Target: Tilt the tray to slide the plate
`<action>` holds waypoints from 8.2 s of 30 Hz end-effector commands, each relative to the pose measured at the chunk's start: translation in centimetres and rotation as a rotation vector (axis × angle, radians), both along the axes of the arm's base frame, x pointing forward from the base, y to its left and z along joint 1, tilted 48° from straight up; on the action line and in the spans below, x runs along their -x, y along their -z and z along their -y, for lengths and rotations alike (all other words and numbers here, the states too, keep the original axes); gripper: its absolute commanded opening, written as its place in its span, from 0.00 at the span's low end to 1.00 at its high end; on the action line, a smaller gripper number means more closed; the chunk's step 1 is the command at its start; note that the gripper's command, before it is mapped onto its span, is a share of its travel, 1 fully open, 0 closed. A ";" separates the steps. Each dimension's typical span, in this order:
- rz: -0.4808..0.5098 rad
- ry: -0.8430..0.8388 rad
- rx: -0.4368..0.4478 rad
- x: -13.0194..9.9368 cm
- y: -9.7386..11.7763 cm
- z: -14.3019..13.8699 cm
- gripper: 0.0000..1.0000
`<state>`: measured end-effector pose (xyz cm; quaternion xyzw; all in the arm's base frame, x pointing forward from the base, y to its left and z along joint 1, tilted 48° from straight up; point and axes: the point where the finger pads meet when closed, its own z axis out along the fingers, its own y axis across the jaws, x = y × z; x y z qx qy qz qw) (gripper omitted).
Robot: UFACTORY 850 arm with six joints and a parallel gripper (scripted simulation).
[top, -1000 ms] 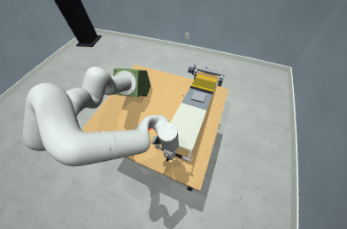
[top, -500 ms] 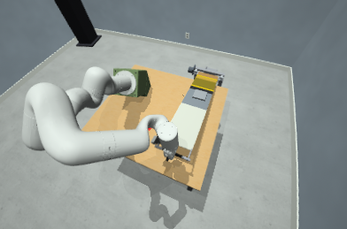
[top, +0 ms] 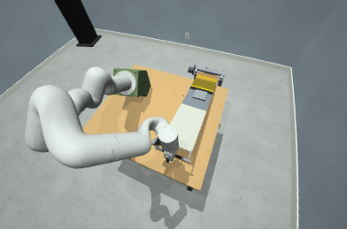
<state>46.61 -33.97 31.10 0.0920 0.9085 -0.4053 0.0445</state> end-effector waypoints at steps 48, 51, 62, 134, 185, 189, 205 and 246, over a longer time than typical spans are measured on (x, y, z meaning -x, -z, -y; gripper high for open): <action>0.003 -0.002 -0.001 -0.2 -1.7 -2.9 0.00; 0.003 -0.002 -0.001 -0.1 0.0 0.1 0.00; 0.003 -0.002 -0.001 -0.1 0.1 0.3 0.00; 0.003 -0.002 -0.001 -0.1 0.2 0.4 0.00; 0.003 -0.002 -0.001 -0.2 -0.5 -0.8 0.00; 0.003 -0.002 -0.001 -0.1 0.3 0.5 0.00; 0.003 -0.002 -0.001 -0.1 0.3 0.6 0.00; 0.003 -0.002 -0.001 -0.2 -1.3 -2.2 0.00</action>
